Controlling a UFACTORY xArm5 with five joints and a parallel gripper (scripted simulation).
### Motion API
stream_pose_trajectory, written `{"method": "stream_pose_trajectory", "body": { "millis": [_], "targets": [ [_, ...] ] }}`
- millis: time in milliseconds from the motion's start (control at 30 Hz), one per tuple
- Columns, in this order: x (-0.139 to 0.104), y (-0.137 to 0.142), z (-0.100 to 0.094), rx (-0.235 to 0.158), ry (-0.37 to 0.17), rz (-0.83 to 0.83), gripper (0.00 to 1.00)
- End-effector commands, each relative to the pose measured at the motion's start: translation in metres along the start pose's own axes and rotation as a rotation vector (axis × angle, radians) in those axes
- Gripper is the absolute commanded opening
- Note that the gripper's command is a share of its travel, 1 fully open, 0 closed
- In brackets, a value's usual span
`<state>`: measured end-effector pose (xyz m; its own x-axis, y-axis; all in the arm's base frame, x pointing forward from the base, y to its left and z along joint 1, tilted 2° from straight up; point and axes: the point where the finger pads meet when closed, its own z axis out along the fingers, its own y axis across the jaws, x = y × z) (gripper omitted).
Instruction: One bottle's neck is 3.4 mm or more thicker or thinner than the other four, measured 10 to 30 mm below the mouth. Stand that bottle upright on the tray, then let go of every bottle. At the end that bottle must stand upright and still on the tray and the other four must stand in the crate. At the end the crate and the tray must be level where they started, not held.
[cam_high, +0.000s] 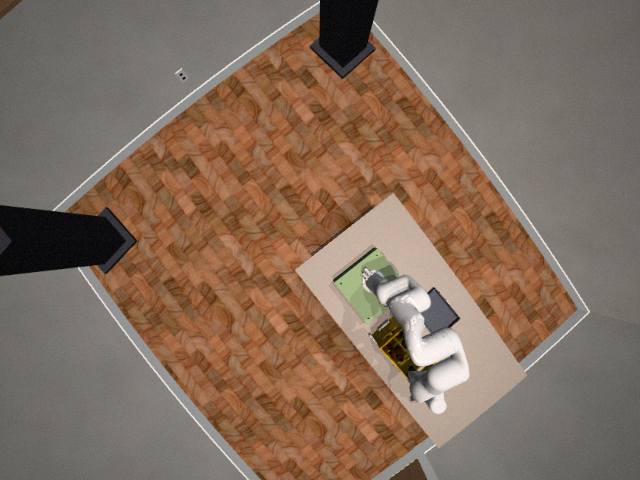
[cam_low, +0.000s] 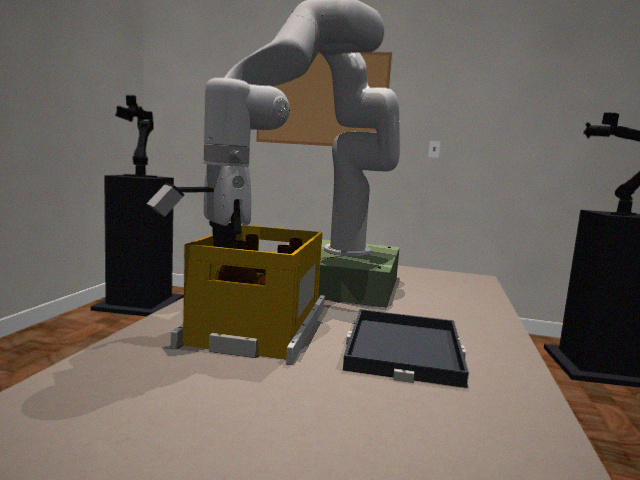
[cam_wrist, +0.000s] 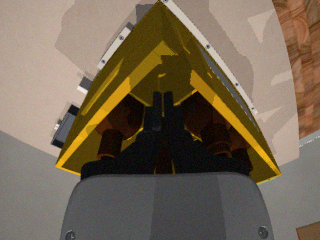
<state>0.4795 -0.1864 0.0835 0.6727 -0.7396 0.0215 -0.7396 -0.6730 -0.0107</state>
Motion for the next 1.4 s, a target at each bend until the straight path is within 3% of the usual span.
{"method": "stream_pose_trajectory", "body": {
  "millis": [0, 267, 300, 1367],
  "targets": [
    [0.0012, -0.0006, -0.0016, 0.002, 0.004, 0.000, 0.00],
    [0.0012, -0.0006, -0.0016, 0.002, 0.004, 0.000, 0.00],
    [0.0012, -0.0006, -0.0016, 0.002, 0.004, 0.000, 0.65],
    [0.0012, -0.0006, -0.0016, 0.002, 0.004, 0.000, 0.65]
  ]
}}
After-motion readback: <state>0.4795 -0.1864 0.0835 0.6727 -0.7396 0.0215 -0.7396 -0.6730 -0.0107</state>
